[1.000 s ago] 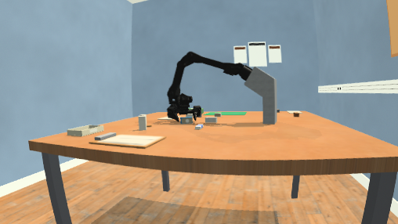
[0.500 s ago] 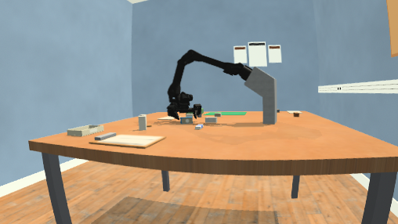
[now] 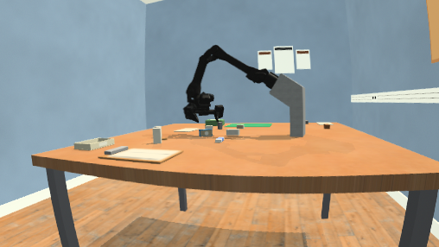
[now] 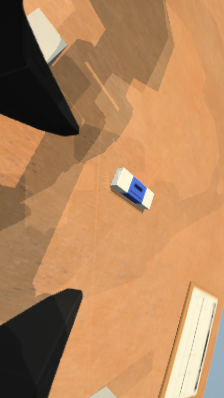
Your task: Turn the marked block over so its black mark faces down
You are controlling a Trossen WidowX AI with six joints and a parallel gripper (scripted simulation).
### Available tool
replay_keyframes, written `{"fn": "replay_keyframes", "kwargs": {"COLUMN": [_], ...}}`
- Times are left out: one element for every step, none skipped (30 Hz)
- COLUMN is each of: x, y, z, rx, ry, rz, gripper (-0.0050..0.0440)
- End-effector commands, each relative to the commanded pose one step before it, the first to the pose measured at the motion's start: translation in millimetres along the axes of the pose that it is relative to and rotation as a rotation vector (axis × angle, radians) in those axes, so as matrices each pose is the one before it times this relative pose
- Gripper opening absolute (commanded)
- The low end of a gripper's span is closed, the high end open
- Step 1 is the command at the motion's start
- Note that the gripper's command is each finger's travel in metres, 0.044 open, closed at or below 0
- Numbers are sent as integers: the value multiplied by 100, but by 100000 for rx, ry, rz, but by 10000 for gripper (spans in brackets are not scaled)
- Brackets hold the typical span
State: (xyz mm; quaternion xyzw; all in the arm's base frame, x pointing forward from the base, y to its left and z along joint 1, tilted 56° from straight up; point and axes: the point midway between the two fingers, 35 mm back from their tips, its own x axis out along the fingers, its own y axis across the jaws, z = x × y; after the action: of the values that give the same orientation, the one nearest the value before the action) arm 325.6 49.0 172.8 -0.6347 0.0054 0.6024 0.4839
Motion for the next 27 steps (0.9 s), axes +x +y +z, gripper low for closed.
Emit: {"fn": "replay_keyframes", "kwargs": {"x": [-401, 9, 5, 2, 0, -1, -4, -10, 0, 0, -41, -19, -30, -57, -73, -91, -111, -132, -154, -177, -190, -194, -222, -250, -278, 0, 0], "y": [-261, 1, 1, 0, 0, 0, 0, 1, 0, 0, 21, -6, -6, 5, 5, 5, 4, 2, 0, -4, 1, 14, 8, 1, -7, 0, 0], "z": [1631, 96, 53, 21, 3, 0, 1, 3, 0, 0, -29, 24, 28, 13, 14, 15, 15, 13, 9, 3, 6, 16, 3, -13, -31, 0, 0], "rx": [-1271, 4, 2, 1, 0, 0, -2, -6, 0, 0, 99, -67, -77, -21, -20, -14, -1, 19, 48, 88, 50, -72, -4, 81, 181, 0, 0], "ry": [2045, -5, -3, -1, 0, 9, 62, 160, 0, 0, 386, 427, 621, 887, 1124, 1373, 1629, 1888, 2146, 2397, 2708, 3091, 3331, 3547, 3734, 0, 0], "rz": [-987, -4, -2, -1, 0, 1, 5, 14, 0, 0, 1, 47, 59, 53, 52, 42, 18, -21, -77, -153, -72, 164, 41, -105, -273, 0, 0], "gripper": [440, 440, 440, 440, 440, 440, 440, 440, 440, 440, 440, 440, 440, 440, 440, 440, 440, 440, 440, 440, 440, 440, 440, 440, 440, 440, 440]}}
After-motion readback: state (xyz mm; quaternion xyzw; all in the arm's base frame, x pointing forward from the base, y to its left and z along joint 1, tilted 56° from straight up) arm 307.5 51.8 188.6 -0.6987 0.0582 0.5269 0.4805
